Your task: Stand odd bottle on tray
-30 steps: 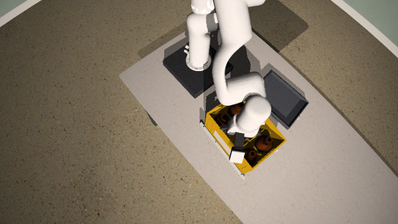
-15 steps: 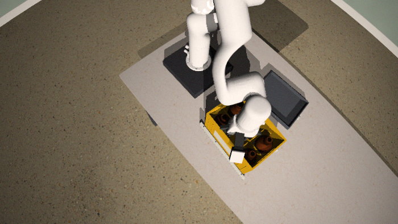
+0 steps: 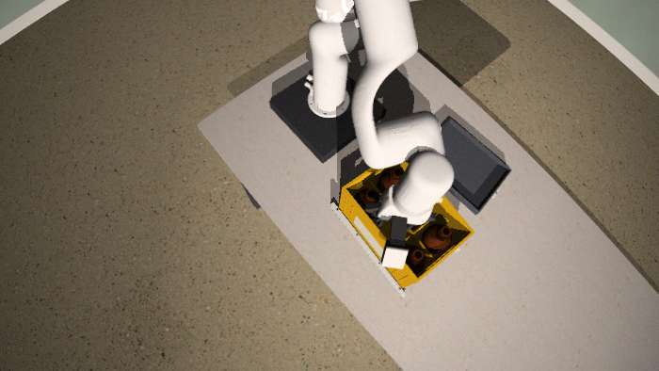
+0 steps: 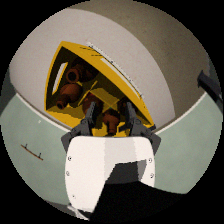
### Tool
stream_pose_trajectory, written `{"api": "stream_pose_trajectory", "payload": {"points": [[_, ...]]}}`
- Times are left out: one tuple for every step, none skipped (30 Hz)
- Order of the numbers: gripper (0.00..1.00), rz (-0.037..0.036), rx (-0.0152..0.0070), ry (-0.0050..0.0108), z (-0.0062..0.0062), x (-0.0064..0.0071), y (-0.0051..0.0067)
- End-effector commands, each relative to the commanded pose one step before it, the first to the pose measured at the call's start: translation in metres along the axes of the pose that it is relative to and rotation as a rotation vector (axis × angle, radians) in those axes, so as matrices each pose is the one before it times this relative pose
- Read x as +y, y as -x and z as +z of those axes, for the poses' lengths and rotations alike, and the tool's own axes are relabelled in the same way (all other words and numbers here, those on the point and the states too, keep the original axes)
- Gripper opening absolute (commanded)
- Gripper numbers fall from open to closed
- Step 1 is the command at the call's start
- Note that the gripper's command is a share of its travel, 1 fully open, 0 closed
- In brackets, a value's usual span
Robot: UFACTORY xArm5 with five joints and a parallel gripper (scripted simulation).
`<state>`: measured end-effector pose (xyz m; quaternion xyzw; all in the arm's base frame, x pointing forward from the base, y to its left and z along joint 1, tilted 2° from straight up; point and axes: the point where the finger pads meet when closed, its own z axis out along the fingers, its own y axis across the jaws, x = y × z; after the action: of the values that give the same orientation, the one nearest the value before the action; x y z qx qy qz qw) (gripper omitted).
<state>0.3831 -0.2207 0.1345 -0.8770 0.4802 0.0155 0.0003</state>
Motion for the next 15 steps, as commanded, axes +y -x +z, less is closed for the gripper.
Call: {"api": "stream_pose_trajectory", "payload": {"points": [[0.65,0.00002,0.00313,-0.00165,-0.01655,-0.00029,-0.00095],[0.65,0.0,0.0,0.0,-0.00349,0.00003,-0.00001],[0.65,0.0,0.0,0.0,0.0,0.0,0.0],[0.65,0.0,0.0,0.0,0.0,0.0,0.0],[0.65,0.0,0.0,0.0,-0.00348,0.00004,0.0],[0.65,0.0,0.0,0.0,-0.00343,0.00002,-0.00003],[0.65,0.0,0.0,0.0,-0.00337,0.00004,0.0],[0.65,0.0,0.0,0.0,-0.00328,0.00003,-0.00001],[0.65,0.0,0.0,0.0,-0.00316,0.00002,-0.00003],[0.65,0.0,0.0,0.0,-0.00302,0.00004,0.0],[0.65,0.0,0.0,0.0,-0.00286,0.00003,0.0],[0.65,0.0,0.0,0.0,-0.00267,0.00002,-0.00003],[0.65,0.0,0.0,0.0,-0.00247,0.00003,-0.00001],[0.65,0.0,0.0,0.0,-0.00226,0.00003,0.00001],[0.65,0.0,0.0,0.0,-0.00203,0.00002,-0.00001]]}}
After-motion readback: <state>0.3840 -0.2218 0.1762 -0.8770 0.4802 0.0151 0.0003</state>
